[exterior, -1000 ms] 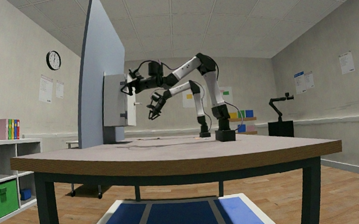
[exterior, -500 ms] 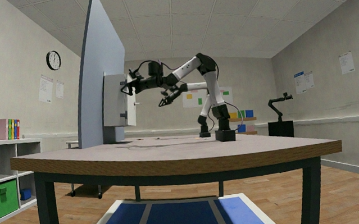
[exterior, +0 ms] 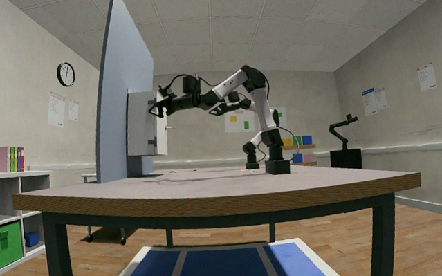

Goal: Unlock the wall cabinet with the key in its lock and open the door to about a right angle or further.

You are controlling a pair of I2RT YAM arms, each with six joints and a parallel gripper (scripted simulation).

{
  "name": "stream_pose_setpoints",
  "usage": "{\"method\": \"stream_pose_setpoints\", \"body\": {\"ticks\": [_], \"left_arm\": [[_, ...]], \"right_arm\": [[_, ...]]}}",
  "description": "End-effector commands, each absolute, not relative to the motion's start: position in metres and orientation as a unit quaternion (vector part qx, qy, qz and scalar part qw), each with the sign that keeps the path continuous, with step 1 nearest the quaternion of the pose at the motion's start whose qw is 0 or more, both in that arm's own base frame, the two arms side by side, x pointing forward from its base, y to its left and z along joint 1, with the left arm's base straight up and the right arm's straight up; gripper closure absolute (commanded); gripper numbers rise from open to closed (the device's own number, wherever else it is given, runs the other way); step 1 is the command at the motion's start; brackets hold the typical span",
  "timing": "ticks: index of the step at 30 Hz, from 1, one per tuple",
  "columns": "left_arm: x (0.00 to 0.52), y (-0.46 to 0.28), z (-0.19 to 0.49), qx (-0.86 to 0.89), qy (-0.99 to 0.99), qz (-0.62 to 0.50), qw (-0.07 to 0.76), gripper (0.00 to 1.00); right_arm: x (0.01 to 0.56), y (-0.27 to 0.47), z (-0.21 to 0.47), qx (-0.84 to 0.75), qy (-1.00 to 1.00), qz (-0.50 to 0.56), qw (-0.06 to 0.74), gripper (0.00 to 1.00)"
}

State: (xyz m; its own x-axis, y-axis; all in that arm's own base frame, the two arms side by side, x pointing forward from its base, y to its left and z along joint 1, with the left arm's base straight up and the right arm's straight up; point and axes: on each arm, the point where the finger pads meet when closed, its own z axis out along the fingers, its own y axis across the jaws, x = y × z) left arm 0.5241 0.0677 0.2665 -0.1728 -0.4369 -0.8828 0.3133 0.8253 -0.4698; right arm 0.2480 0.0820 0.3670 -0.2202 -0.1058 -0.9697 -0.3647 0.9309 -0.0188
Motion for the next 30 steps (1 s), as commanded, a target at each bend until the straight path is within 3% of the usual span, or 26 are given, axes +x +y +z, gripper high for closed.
{"method": "stream_pose_setpoints", "body": {"ticks": [1,30], "left_arm": [[0.523,0.067,0.277,-0.036,0.701,-0.290,0.651,0.00],[0.518,0.062,0.269,-0.033,0.721,-0.272,0.636,0.00]], "right_arm": [[0.235,0.080,0.384,-0.128,0.765,0.106,0.623,0.00],[0.231,0.091,0.386,-0.144,0.758,0.119,0.625,0.00]]}}
